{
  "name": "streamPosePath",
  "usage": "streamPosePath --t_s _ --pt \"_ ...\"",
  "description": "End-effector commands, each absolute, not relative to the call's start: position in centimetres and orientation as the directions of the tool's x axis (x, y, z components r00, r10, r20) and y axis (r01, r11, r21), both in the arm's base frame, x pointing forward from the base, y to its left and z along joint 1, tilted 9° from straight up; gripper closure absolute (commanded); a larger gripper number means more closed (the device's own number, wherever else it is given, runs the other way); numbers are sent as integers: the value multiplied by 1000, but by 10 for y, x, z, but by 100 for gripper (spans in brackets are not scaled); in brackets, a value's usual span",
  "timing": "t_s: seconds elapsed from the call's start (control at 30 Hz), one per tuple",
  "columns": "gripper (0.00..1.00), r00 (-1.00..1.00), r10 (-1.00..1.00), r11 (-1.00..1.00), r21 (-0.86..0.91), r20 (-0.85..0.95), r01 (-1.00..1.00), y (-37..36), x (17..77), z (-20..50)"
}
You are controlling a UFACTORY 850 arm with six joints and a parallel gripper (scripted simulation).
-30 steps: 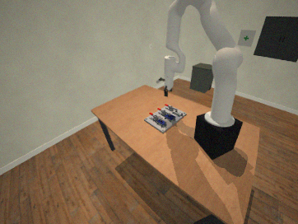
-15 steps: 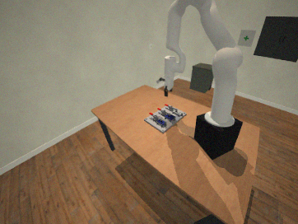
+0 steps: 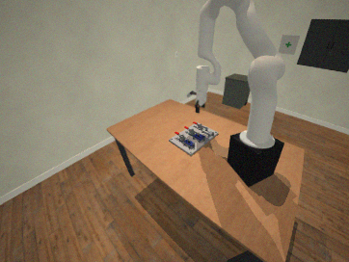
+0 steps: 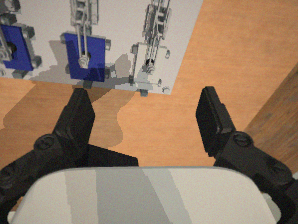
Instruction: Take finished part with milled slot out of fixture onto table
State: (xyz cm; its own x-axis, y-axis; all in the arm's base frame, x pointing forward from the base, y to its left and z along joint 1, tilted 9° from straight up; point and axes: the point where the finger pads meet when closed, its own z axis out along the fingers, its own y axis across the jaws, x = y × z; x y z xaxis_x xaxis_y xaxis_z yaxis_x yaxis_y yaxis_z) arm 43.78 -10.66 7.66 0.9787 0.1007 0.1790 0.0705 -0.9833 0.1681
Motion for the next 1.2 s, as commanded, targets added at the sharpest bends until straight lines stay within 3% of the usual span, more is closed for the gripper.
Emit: streamPosePath --t_s 0.0,1.17 --pt "0 977 99 -984 166 190 67 -107 437 77" --pt "0 982 34 -991 134 185 9 -117 416 73"
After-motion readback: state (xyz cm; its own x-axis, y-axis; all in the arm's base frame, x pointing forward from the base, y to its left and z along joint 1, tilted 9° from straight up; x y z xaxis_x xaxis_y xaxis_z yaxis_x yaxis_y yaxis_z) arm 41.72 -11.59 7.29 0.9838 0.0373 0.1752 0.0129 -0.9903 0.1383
